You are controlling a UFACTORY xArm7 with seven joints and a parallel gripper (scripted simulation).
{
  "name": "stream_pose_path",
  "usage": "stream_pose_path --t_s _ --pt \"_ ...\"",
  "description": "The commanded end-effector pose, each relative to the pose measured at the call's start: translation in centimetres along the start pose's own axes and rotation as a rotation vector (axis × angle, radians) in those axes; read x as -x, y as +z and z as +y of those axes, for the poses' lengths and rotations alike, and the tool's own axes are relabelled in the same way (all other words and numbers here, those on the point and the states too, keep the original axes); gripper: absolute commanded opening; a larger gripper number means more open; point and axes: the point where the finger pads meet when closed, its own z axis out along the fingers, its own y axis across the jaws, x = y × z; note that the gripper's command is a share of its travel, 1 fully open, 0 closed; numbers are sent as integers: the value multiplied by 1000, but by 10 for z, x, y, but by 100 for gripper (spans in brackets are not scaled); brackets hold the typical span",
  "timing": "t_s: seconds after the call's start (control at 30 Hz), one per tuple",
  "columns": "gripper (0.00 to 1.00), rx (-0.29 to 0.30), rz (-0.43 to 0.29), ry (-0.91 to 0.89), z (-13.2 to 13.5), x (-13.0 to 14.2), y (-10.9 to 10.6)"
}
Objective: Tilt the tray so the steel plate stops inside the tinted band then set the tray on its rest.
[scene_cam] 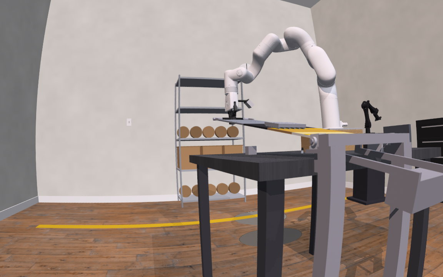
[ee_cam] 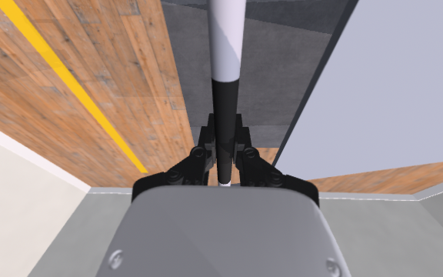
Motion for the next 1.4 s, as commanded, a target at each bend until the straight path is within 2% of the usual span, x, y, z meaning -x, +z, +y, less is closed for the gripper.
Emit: stream_pose_path --t_s 0.0,0.4,0.47,0.57,0.6,0.63,0.73,0.77,0.8,0.97,1.0,1.37 --pt "0 -3 -4 0 0 1 -6" --pt "0 -3 -4 0 0 1 -7" --pt "0 -3 -4 0 4 1 -27" --pt "0 -3 -4 0 16 1 -78" --pt "0 -3 -4 0 17 1 -83" --pt "0 -3 -4 0 16 1 -78" --pt "0 -3 -4 0 4 1 -27" --pt "0 -3 -4 0 1 1 -14" --pt "0 -3 -4 0 0 1 -9" --pt "0 -3 -4 0 0 1 -9" --pt "0 -3 -4 0 -1 1 -1" --pt "0 -3 -4 0 1 1 -11"
